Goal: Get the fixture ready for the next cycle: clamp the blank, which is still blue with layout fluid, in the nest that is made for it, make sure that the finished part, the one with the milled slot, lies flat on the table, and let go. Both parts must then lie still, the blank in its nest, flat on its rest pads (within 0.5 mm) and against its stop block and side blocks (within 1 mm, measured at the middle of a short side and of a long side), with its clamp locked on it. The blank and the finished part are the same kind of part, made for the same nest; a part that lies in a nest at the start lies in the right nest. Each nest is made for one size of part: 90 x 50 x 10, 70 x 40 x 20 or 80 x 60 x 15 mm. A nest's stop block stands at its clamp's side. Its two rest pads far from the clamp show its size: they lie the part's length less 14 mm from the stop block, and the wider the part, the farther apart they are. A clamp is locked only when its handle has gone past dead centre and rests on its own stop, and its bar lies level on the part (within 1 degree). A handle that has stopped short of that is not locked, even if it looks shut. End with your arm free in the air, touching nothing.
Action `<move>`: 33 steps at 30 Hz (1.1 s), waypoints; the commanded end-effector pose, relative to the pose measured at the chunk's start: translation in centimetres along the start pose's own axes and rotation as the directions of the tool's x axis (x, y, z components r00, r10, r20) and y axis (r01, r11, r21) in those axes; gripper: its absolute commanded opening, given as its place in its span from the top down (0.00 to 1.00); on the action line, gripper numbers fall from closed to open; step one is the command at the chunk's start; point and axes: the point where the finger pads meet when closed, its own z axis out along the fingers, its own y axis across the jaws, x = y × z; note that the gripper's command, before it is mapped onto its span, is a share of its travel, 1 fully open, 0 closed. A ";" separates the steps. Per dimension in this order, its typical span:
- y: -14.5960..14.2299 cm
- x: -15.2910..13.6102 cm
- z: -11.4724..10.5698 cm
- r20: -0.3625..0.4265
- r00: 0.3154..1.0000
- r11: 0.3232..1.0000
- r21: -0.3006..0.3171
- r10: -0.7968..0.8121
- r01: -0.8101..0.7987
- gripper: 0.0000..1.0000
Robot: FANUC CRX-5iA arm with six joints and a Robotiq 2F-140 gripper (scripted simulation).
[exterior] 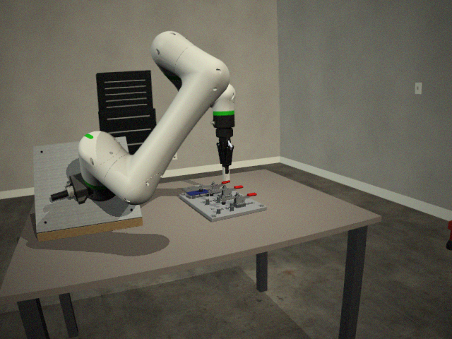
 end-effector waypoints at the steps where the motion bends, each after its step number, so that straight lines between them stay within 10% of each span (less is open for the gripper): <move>1: 0.0 0.0 0.0 0.000 1.000 1.000 0.000 0.000 0.000 1.00; 33: 0.0 0.0 0.4 0.000 1.000 1.000 0.000 0.000 0.000 1.00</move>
